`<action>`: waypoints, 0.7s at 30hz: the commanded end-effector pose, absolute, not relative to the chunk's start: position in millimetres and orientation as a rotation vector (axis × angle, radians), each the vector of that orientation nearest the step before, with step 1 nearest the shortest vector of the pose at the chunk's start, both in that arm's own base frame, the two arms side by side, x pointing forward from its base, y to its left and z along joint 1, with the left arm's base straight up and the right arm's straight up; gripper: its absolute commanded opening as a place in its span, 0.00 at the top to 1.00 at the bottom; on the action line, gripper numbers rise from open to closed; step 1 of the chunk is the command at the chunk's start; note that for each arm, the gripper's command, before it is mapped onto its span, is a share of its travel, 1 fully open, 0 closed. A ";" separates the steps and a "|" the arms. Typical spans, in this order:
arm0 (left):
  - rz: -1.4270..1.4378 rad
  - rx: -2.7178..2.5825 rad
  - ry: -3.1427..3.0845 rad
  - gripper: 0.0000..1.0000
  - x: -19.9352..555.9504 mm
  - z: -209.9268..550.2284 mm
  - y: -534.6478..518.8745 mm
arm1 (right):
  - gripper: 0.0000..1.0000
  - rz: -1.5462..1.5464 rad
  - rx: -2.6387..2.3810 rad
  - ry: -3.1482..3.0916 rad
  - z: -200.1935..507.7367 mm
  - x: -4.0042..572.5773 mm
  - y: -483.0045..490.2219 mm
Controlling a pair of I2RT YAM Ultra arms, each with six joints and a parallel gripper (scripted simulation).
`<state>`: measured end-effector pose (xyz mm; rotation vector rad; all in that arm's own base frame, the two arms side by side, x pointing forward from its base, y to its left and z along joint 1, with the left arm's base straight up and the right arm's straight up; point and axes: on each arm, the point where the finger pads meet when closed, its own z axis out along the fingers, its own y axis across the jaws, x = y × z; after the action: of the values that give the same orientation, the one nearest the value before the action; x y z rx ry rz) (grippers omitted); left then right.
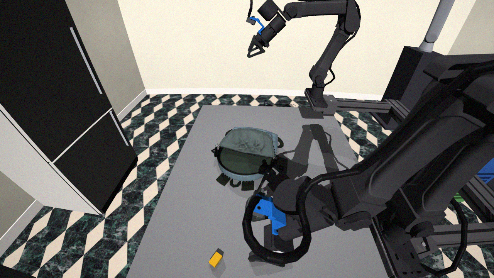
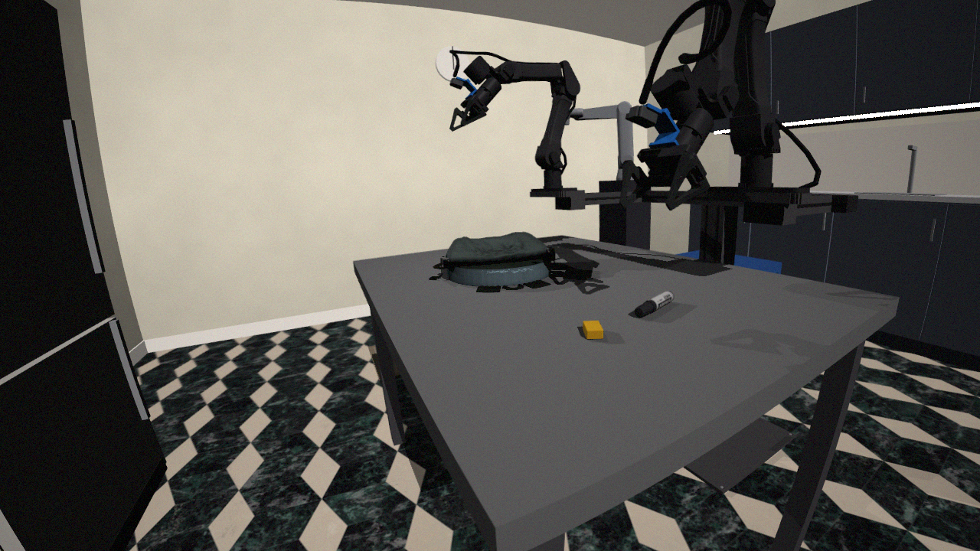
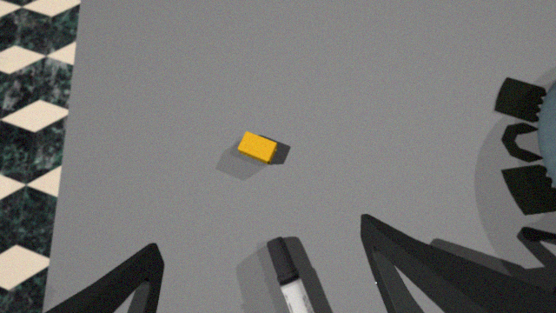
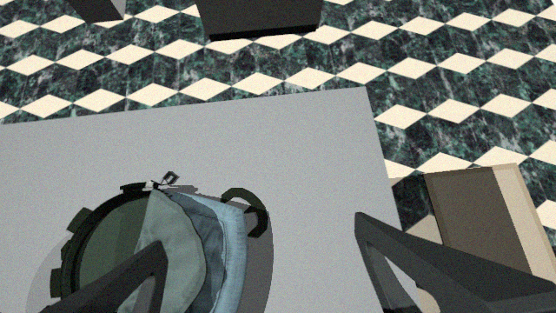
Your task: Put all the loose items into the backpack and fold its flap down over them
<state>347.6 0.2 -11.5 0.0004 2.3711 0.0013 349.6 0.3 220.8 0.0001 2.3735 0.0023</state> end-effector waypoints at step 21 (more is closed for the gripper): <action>0.000 0.000 2.356 0.10 351.0 -7.3 0.0 | 0.10 0.000 0.000 2.356 226.7 351.0 0.0</action>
<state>347.6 0.2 -11.5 0.0003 2.3711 0.0013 349.6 0.3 220.8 0.0001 2.3735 0.0023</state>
